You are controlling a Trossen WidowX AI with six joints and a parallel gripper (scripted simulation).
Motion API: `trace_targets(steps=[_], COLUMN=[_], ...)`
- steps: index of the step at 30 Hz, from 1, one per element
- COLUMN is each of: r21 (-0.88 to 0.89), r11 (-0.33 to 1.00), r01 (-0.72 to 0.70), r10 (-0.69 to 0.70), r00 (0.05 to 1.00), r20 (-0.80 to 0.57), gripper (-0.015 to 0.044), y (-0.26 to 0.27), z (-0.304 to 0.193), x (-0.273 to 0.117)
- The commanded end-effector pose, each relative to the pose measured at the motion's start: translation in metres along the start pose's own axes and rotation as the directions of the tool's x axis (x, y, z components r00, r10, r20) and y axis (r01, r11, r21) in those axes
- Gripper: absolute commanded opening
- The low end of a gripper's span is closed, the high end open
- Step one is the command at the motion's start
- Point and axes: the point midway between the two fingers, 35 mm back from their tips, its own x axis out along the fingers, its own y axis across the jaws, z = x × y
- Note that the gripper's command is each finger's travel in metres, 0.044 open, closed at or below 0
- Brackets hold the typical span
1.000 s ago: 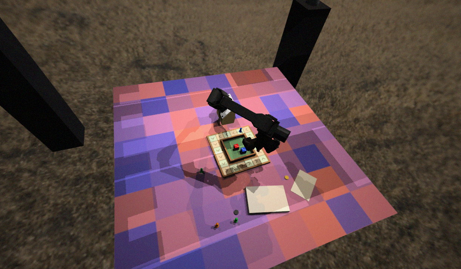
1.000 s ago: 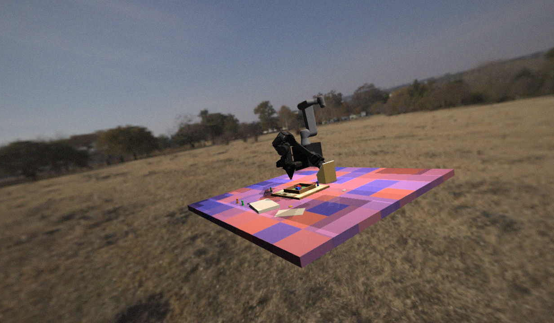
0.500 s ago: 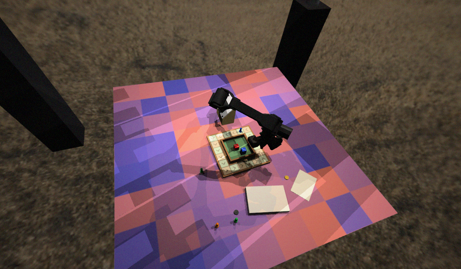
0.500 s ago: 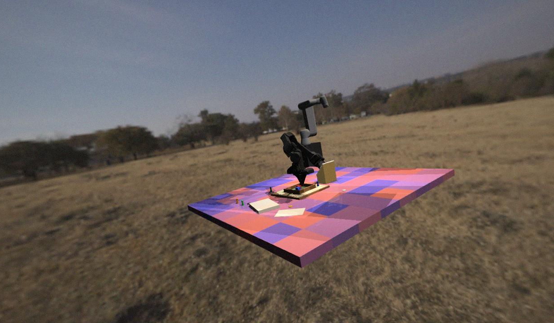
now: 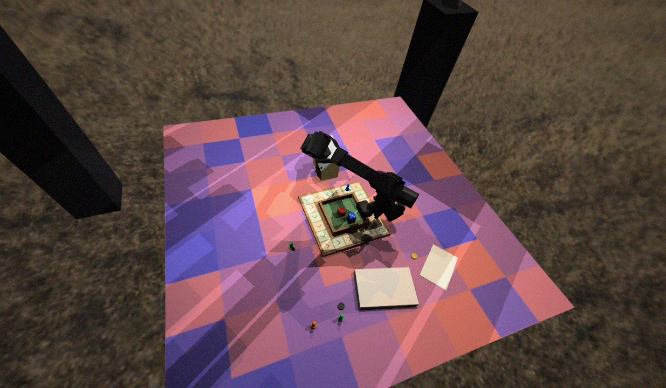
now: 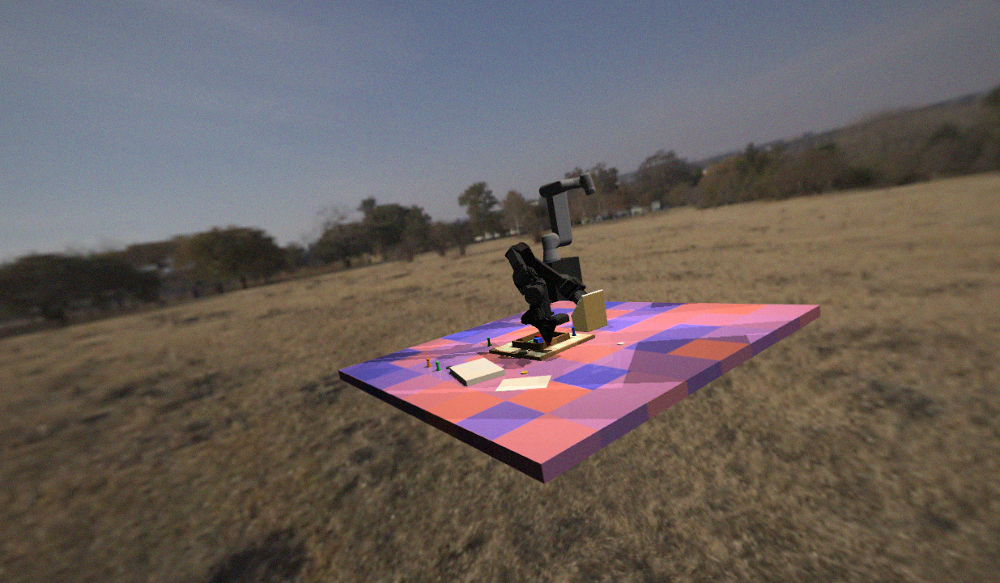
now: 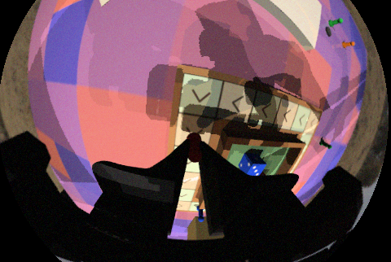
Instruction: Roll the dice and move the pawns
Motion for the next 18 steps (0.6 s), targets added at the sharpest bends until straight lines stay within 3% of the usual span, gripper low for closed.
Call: trace_targets(steps=[1,14,18], r21=[-0.008,-0.007,0.000], r11=[1.000,1.000,1.000], r01=[0.006,0.007,-0.001], r10=[-0.006,-0.007,0.001], r00=[1.000,1.000,1.000], r20=[0.001,0.001,0.006], gripper=[0.0000,0.0000,0.0105], y=[0.000,0.000,0.001], z=[-0.001,-0.001,0.001], x=[0.005,0.021,0.015])
